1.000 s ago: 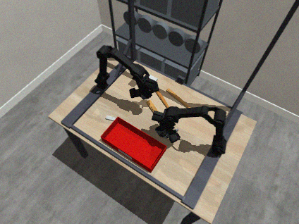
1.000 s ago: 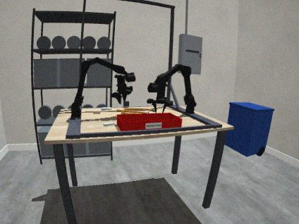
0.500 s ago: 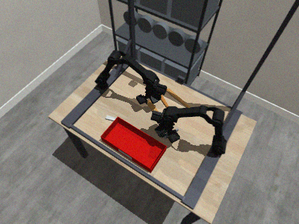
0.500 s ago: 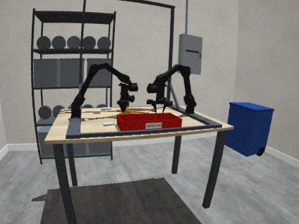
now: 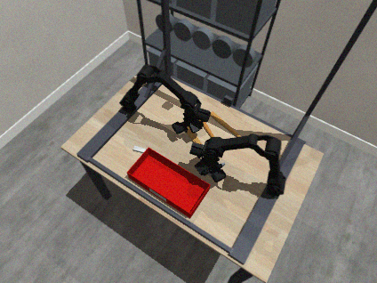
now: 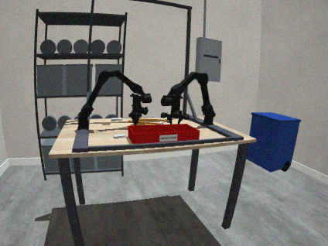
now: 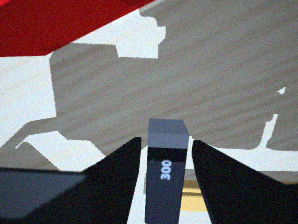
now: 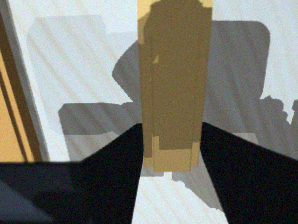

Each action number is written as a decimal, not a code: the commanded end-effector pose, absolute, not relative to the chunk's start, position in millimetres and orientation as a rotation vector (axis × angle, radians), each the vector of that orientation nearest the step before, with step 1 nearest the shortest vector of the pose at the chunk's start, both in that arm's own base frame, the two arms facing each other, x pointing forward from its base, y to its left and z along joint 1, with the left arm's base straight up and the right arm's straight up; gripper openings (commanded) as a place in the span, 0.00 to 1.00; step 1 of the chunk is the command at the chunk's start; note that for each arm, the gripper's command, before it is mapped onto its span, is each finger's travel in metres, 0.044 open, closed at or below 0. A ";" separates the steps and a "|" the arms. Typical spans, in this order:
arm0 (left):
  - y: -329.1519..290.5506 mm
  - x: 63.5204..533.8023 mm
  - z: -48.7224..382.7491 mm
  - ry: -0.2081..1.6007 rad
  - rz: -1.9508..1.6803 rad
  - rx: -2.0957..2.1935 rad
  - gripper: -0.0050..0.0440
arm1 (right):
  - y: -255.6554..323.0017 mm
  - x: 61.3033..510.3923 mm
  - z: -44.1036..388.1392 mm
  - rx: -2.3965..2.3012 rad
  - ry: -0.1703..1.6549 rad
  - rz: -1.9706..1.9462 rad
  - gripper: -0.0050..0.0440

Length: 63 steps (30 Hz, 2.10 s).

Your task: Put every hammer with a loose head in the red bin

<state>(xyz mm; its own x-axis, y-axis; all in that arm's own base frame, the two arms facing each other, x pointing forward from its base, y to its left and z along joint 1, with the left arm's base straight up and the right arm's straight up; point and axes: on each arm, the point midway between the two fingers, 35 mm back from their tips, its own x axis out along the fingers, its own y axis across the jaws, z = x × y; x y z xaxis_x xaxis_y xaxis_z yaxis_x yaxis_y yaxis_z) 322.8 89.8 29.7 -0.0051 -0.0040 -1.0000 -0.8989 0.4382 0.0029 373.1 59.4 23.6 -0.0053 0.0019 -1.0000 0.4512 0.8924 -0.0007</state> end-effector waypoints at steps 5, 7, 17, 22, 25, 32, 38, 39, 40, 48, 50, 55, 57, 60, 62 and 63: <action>92.5 326.9 36.8 1.366 0.865 -0.876 0.42 | 59.3 378.4 34.8 0.375 1.510 -0.356 0.28; 92.5 326.9 36.8 1.366 0.865 -0.876 0.42 | 59.4 378.3 34.8 0.375 1.510 -0.356 0.19; 92.5 327.0 36.8 1.366 0.865 -0.876 0.19 | 59.4 378.2 34.8 0.375 1.510 -0.356 0.35; 92.3 325.6 37.4 1.364 0.865 -0.877 0.24 | 59.4 378.2 34.8 0.375 1.510 -0.356 0.35; 96.6 317.4 38.3 1.361 0.864 -0.875 0.25 | 59.4 378.2 34.8 0.375 1.510 -0.356 0.35; 102.1 306.0 37.8 1.363 0.868 -0.871 0.25 | 59.4 378.2 34.8 0.375 1.510 -0.356 0.35; 102.1 306.0 37.8 1.363 0.868 -0.871 0.25 | 59.4 378.2 34.8 0.375 1.510 -0.356 0.35; 102.1 306.0 37.8 1.363 0.868 -0.871 0.25 | 59.4 378.2 34.8 0.375 1.510 -0.356 0.35; 102.1 306.0 37.8 1.363 0.868 -0.871 0.25 | 59.4 378.2 34.8 0.375 1.510 -0.356 0.35; 101.5 305.4 34.4 1.374 0.872 -0.875 0.55 | 59.4 378.2 34.8 0.375 1.510 -0.356 0.67; 101.5 309.8 47.2 1.354 0.865 -0.877 0.55 | 60.4 382.1 49.8 0.379 1.488 -0.345 0.67; 100.3 314.0 73.9 1.344 0.860 -0.877 0.55 | 57.6 382.4 73.7 0.381 1.487 -0.348 0.67; 99.6 313.7 92.9 1.344 0.860 -0.877 0.55 | 56.8 381.7 92.7 0.380 1.487 -0.347 0.67; 99.3 313.2 104.4 1.343 0.860 -0.878 0.59 | 57.1 380.9 103.6 0.380 1.489 -0.348 0.67; 97.4 310.4 100.7 1.357 0.841 -0.855 0.59 | 58.4 380.6 99.8 0.363 1.489 -0.382 0.67; 96.8 309.9 100.5 1.359 0.824 -0.839 0.59 | 59.4 380.3 97.9 0.351 1.487 -0.408 0.67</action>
